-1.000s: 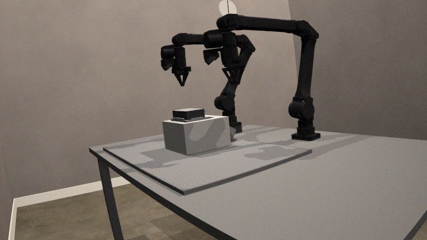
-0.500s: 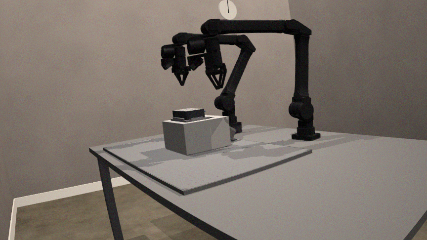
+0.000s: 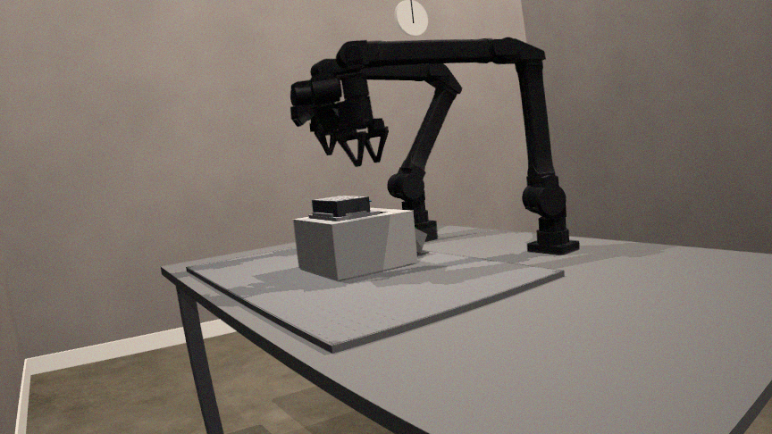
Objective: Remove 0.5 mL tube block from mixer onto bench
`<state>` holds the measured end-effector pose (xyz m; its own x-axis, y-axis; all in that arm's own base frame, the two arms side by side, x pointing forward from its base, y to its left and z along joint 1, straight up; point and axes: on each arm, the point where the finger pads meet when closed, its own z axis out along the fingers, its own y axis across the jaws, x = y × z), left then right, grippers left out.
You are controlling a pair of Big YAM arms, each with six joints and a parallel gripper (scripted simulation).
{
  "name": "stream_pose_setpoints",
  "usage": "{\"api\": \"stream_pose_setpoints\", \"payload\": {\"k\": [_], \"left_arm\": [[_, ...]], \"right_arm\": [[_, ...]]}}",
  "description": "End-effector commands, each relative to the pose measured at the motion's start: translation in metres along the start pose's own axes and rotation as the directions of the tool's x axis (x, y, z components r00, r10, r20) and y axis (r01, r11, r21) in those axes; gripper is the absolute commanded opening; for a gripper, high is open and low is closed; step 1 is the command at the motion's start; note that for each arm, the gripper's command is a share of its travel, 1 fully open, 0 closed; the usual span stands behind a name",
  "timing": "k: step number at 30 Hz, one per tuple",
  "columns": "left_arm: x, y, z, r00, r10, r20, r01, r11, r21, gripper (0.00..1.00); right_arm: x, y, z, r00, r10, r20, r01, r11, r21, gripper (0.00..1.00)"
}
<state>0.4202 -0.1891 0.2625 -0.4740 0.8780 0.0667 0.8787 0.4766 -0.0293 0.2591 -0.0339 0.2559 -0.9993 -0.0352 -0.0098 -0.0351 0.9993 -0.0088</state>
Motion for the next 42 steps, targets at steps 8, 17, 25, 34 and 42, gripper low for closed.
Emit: {"api": "stream_pose_setpoints", "payload": {"k": [8, 17, 25, 34, 42], "left_arm": [[-0.062, -0.004, -0.045, 0.967, 0.247, 0.057, -0.243, 0.968, -0.065, 1.00], [-0.064, 0.005, -0.030, 0.938, 0.345, 0.025, -0.344, 0.938, -0.044, 1.00], [-0.065, 0.000, -0.008, 0.853, 0.520, 0.039, -0.516, 0.853, -0.072, 1.00], [-0.069, -0.001, 0.027, 0.808, 0.589, 0.027, -0.586, 0.806, -0.083, 1.00], [-0.066, 0.002, 0.050, 0.838, 0.546, 0.013, -0.545, 0.837, -0.047, 1.00]], "right_arm": [[-0.009, -0.004, -0.027, 0.998, -0.007, 0.069, 0.006, 1.000, 0.015, 0.00], [-0.012, -0.005, -0.021, 0.999, -0.007, 0.048, 0.006, 1.000, 0.012, 0.00], [-0.011, -0.005, -0.022, 0.999, -0.006, 0.053, 0.006, 1.000, 0.013, 0.00], [-0.010, -0.004, -0.024, 0.998, -0.006, 0.062, 0.005, 1.000, 0.014, 0.00], [-0.009, -0.004, -0.025, 0.998, -0.006, 0.068, 0.005, 1.000, 0.015, 0.00]]}}
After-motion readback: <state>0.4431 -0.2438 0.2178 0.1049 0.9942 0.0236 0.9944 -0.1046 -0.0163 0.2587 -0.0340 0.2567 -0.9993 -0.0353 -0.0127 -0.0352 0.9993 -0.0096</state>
